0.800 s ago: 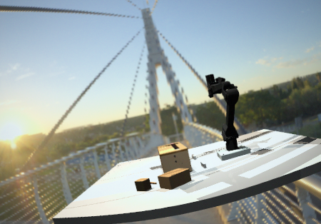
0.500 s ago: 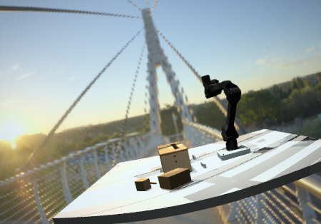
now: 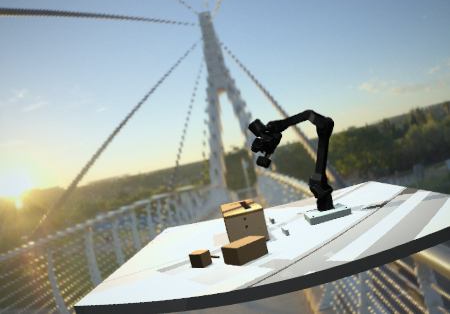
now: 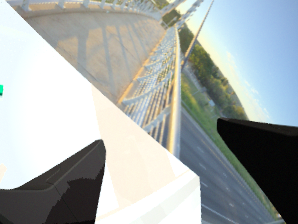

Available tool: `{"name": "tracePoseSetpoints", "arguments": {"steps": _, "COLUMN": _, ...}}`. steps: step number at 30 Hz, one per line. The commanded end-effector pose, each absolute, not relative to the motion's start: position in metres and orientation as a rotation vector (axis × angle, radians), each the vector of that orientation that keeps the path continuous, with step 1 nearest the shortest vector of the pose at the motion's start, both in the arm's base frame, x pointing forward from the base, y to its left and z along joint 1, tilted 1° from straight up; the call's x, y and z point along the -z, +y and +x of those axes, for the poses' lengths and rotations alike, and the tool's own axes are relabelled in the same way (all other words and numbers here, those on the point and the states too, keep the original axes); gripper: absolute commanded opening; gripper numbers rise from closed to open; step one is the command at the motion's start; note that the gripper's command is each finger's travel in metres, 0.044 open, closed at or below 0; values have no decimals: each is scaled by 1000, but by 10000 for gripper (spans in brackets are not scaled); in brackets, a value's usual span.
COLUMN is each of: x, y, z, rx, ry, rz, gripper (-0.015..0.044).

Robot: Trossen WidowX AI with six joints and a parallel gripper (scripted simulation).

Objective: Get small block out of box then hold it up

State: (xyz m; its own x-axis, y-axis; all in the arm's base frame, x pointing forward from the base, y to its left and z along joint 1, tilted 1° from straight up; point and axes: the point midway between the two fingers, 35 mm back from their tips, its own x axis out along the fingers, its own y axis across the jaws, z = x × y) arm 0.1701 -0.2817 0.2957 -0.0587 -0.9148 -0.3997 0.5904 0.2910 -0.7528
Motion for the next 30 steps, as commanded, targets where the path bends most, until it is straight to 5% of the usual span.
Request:
{"name": "tracePoseSetpoints", "arguments": {"steps": 1, "x": -273, "y": -253, "z": 219, "rx": 979, "ry": 1162, "rz": -550, "gripper": 400}}
{"name": "tracePoseSetpoints", "arguments": {"steps": 12, "x": -208, "y": -114, "z": 304, "rx": 15, "ry": 1395, "rz": -1078, "gripper": 400}}
{"name": "tracePoseSetpoints", "arguments": {"steps": 22, "x": -166, "y": 37, "z": 288, "rx": -999, "ry": 1399, "rz": -1519, "gripper": 400}}
{"name": "tracePoseSetpoints", "arguments": {"steps": 30, "x": -164, "y": 48, "z": 283, "rx": -1076, "ry": 1392, "rz": -1547, "gripper": 400}}
